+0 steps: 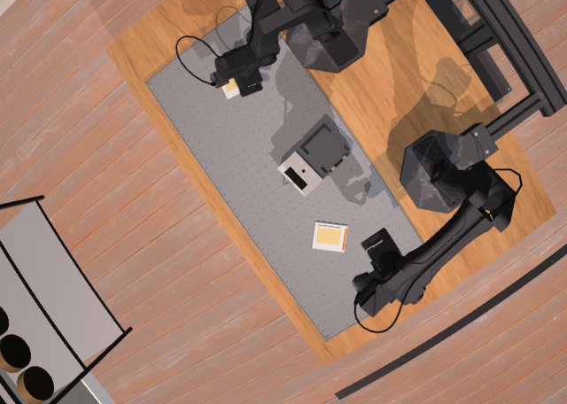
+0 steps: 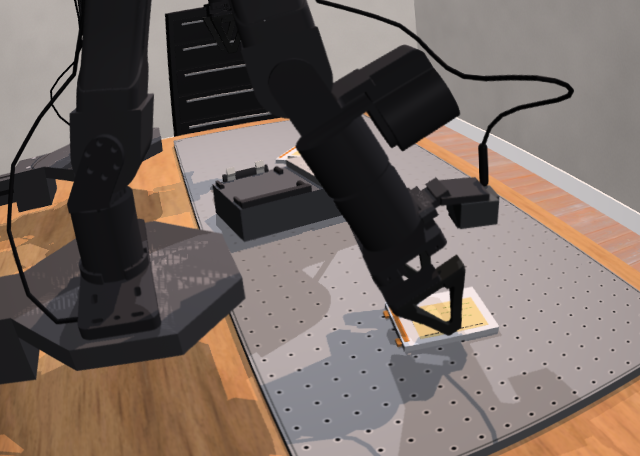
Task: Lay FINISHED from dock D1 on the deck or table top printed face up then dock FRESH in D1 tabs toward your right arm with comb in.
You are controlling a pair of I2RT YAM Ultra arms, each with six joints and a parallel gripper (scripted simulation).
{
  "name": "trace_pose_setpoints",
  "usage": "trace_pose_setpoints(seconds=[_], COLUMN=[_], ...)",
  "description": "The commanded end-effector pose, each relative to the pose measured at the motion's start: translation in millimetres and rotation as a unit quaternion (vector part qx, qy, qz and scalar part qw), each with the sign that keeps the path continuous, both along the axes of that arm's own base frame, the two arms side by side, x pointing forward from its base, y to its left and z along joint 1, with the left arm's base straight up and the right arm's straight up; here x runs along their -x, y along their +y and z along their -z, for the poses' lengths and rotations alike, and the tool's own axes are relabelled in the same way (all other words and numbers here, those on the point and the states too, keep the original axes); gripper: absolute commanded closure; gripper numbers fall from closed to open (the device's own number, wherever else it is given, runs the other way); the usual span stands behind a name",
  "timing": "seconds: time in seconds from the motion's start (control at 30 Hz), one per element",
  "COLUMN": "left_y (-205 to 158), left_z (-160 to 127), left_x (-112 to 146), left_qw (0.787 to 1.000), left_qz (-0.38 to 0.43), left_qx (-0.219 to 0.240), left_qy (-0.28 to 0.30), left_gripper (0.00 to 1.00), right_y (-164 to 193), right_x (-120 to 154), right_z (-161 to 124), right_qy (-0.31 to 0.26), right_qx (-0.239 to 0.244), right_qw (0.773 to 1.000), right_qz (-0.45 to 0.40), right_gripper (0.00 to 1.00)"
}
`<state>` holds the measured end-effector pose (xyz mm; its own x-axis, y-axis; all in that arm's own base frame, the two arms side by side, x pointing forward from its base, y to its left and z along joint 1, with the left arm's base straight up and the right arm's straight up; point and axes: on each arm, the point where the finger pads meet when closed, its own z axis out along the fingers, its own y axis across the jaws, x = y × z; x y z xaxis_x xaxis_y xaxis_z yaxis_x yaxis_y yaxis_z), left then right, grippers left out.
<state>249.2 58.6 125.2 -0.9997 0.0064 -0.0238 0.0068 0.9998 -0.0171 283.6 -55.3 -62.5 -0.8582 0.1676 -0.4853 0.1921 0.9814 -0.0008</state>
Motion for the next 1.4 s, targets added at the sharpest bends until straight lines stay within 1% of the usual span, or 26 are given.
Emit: trace_pose_setpoints(seconds=[0.0, 0.37, 0.77, 0.8, 0.97, 1.37], left_y=[0, 0, 0, 0, 0, 0], left_z=[-7, -7, -7, -7, -7, -7], left_x=[2, 2, 2, 2, 2, 2], left_qw=[1.000, 1.000, 1.000, 1.000, 1.000, 1.000], left_qz=[-0.001, -0.001, -0.001, -0.001, -0.001, -0.001], left_qx=[0.001, 0.001, 0.001, 0.001, 0.001, 0.001], left_qy=[-0.012, -0.012, -0.012, -0.012, -0.012, -0.012], left_gripper=[0.00, 0.00, 0.00, 0.00, 0.00, 0.00], right_y=[-3, -5, -5, -5, -6, -6], right_x=[-15, -21, -21, -22, -27, -27], right_z=[-12, -16, -16, -17, -20, -20], right_qy=[-0.020, -0.028, -0.028, -0.037, -0.037, -0.037], right_qx=[0.004, 0.006, 0.006, 0.007, 0.007, 0.007], right_qw=[1.000, 1.000, 1.000, 0.999, 0.999, 0.999], right_qz=[0.000, 0.000, 0.000, 0.000, 0.000, 0.000], right_gripper=[0.02, 0.02, 0.02, 0.02, 0.02, 0.02])
